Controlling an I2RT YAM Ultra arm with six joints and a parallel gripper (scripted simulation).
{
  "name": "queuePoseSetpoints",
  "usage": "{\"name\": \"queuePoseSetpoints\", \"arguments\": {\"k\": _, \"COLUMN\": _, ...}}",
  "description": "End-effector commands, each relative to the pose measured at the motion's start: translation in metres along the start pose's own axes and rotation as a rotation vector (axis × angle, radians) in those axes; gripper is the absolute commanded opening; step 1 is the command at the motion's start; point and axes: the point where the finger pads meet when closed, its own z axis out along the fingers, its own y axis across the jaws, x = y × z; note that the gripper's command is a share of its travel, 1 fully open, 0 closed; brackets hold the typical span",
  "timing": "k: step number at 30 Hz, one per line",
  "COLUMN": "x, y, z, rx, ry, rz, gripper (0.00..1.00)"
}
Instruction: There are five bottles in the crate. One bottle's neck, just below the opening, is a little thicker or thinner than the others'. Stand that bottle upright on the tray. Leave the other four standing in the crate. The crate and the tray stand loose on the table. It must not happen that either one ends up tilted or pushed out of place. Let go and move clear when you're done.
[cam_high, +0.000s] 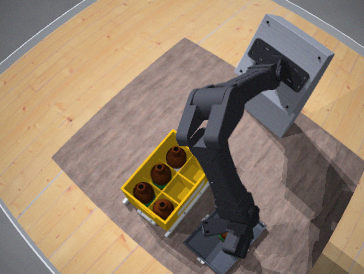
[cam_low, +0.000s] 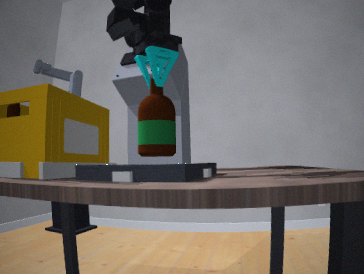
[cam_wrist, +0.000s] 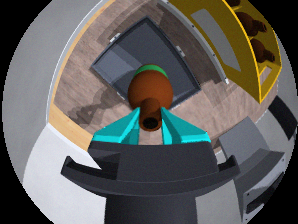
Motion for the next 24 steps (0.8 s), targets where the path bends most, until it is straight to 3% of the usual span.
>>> {"name": "queuePoseSetpoints", "arguments": {"k": 1, "x": -0.012, "y": 0.023, "z": -0.012, "rx": -0.071, "ry": -0.019, "rz": 0.018, "gripper": 0.00}}
{"name": "queuePoseSetpoints", "arguments": {"k": 6, "x": -0.008, "y": 0.017, "z": 0.003, "rx": -0.045, "ry": -0.015, "rz": 0.010, "gripper": 0.00}}
{"name": "queuePoseSetpoints", "arguments": {"k": 10, "x": -0.016, "y": 0.025, "z": -0.009, "rx": -0.075, "ry": -0.031, "rz": 0.022, "gripper": 0.00}}
{"name": "queuePoseSetpoints", "arguments": {"k": 15, "x": -0.007, "y": 0.020, "z": 0.003, "rx": -0.054, "ry": -0.017, "rz": 0.008, "gripper": 0.00}}
{"name": "queuePoseSetpoints", "arguments": {"k": 24, "x": -0.013, "y": 0.020, "z": -0.001, "rx": -0.056, "ry": -0.024, "rz": 0.015, "gripper": 0.00}}
